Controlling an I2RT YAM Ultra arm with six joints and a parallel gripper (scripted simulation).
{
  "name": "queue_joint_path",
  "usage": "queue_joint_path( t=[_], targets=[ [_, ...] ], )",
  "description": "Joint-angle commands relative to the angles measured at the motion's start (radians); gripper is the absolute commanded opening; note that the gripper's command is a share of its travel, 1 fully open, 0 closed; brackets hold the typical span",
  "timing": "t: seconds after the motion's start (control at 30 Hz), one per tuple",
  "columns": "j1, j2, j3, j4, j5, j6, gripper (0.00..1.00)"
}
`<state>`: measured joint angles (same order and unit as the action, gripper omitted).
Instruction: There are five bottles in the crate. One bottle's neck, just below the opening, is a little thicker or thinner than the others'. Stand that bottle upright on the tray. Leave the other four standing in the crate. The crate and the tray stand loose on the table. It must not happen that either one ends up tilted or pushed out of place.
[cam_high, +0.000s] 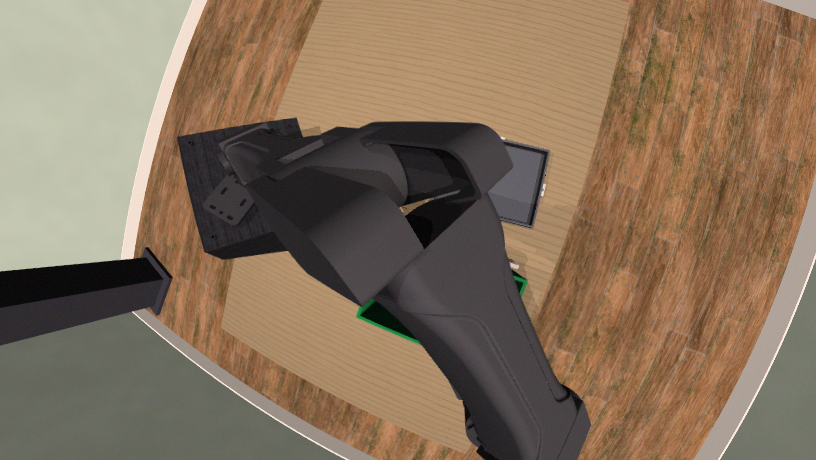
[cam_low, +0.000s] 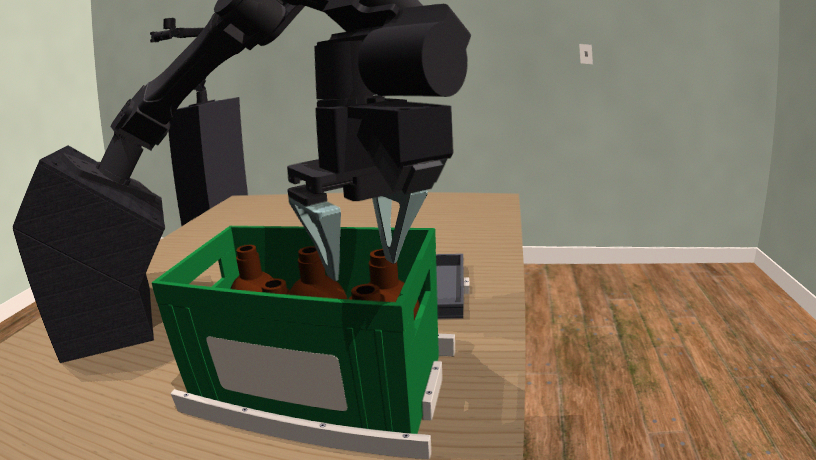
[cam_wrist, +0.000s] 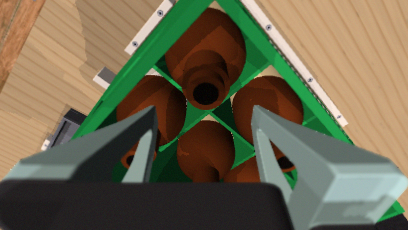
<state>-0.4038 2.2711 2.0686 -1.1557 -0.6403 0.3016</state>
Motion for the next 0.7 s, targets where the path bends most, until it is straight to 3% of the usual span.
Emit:
queue_joint_path(
  t=[0.0, 0.67],
  targets=[
    [-0.019, -0.013, -0.004, 0.024, 0.009, 0.012, 0.61],
    [-0.014, -0.007, -0.014, 0.029, 0.008, 0.014, 0.61]
  ],
)
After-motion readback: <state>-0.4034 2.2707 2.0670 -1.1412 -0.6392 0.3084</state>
